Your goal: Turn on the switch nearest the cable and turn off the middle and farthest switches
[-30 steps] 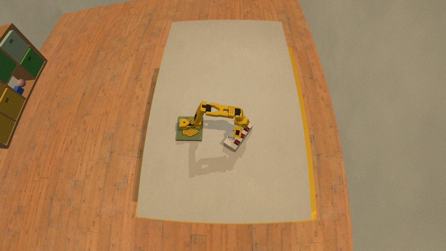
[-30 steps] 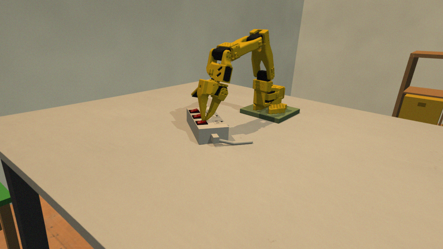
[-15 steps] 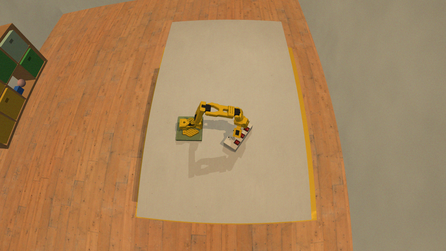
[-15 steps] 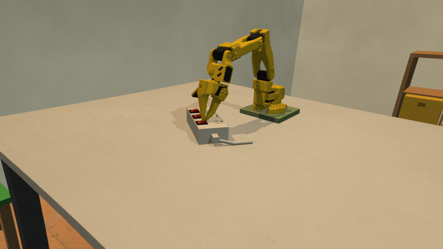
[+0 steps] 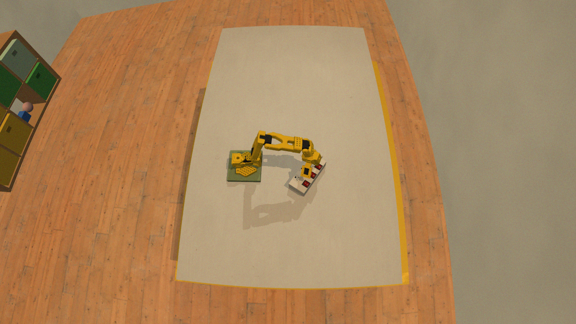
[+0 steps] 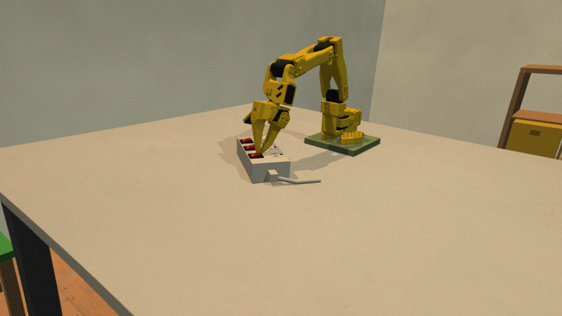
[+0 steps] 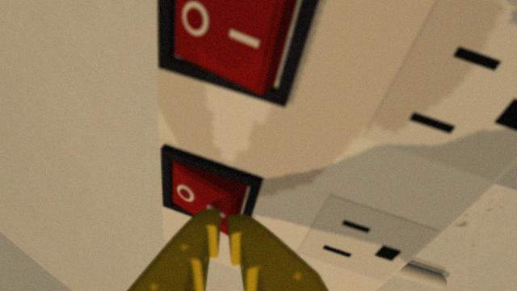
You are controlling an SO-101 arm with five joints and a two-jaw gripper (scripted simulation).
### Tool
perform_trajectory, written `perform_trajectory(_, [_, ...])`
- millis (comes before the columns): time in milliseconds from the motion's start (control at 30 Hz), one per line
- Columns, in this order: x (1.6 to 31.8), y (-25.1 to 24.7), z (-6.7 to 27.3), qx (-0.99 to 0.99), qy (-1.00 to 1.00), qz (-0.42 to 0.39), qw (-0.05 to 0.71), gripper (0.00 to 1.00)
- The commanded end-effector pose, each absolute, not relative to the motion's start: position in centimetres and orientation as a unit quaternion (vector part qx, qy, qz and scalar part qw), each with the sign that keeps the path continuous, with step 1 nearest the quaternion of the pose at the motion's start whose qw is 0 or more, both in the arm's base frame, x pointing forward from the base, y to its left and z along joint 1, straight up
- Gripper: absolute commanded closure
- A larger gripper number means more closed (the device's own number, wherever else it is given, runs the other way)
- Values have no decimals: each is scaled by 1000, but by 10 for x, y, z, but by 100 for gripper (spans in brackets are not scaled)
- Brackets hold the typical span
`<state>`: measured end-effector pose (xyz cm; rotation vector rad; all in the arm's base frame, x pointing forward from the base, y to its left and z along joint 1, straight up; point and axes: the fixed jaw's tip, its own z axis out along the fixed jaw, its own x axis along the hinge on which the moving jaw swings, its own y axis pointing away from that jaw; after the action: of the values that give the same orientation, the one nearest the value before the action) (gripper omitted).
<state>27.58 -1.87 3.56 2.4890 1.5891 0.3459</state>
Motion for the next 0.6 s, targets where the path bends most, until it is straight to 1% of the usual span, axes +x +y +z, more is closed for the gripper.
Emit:
perform_trajectory(0, [260, -15, 9, 835, 543, 71, 51, 100])
perform_trajectory(567, [258, -15, 5, 835, 543, 71, 51, 100])
